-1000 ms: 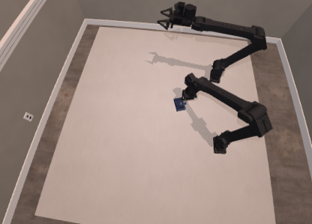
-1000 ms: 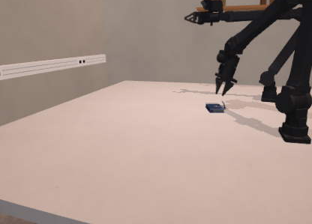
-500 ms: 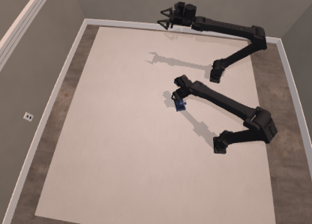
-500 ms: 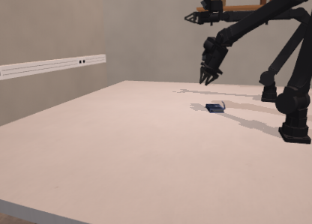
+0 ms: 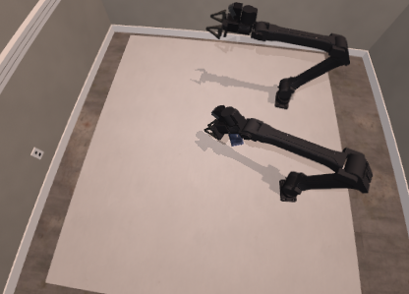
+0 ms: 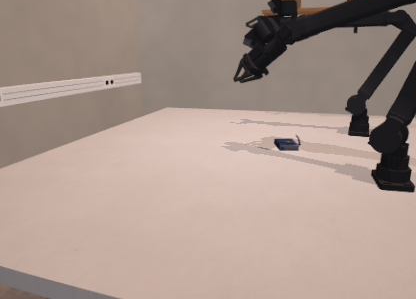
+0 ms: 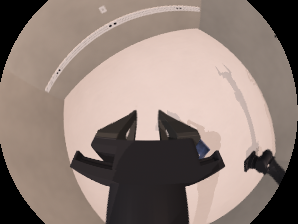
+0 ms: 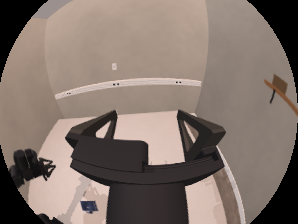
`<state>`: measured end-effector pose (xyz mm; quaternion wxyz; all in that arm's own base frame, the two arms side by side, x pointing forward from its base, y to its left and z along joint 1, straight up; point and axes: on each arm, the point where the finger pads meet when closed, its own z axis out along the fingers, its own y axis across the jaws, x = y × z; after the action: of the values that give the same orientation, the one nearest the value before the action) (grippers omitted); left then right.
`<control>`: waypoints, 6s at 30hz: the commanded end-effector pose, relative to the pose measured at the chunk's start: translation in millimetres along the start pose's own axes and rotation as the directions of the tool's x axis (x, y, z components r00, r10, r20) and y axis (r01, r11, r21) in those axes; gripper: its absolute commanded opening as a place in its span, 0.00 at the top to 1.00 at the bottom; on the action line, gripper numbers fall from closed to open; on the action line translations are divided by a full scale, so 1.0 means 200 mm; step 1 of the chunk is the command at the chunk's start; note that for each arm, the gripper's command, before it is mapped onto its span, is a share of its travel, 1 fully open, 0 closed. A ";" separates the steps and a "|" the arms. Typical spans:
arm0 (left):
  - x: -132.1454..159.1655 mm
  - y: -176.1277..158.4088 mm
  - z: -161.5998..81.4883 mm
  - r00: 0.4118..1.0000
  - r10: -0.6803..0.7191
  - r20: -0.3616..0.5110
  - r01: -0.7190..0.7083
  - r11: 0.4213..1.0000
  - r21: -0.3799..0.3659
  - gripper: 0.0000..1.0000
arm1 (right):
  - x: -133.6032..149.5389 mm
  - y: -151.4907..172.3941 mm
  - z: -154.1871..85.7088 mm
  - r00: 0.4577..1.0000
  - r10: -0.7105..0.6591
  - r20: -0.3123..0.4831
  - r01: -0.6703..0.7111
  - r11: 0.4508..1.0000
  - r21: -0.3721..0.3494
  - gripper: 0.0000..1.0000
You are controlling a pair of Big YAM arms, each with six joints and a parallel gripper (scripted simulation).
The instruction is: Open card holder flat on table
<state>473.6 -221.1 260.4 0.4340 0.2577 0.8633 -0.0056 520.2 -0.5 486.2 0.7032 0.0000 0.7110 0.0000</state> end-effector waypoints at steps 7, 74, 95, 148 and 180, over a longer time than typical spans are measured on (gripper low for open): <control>-0.38 0.51 -0.15 0.951 -0.181 0.250 0.210 0.973 -0.097 0.66 | -0.14 0.00 -0.01 0.999 0.000 0.050 0.000 1.000 0.000 0.00; -0.50 1.27 -0.81 0.753 -0.222 0.620 0.440 0.870 -0.223 0.64 | -0.14 0.00 -0.01 0.999 0.000 0.050 0.000 1.000 0.000 0.64; -0.51 1.28 -0.81 0.750 -0.222 0.623 0.442 0.869 -0.222 0.64 | 0.46 0.56 -0.02 0.987 0.114 -0.112 -0.125 0.987 -0.100 0.64; -0.51 1.28 -0.81 0.750 -0.222 0.623 0.442 0.869 -0.222 0.64 | 2.12 1.54 -1.67 0.910 -0.151 -0.387 -0.022 0.913 -0.408 0.64; -0.51 1.28 -0.81 0.750 -0.222 0.623 0.442 0.869 -0.222 0.64 | 2.10 1.72 -1.46 0.923 -0.132 -0.363 -0.032 0.910 -0.413 0.64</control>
<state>519.4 -0.4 491.7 0.7067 0.0001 0.7075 0.0002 210.5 319.9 53.3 0.5191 -0.1787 0.8281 0.1135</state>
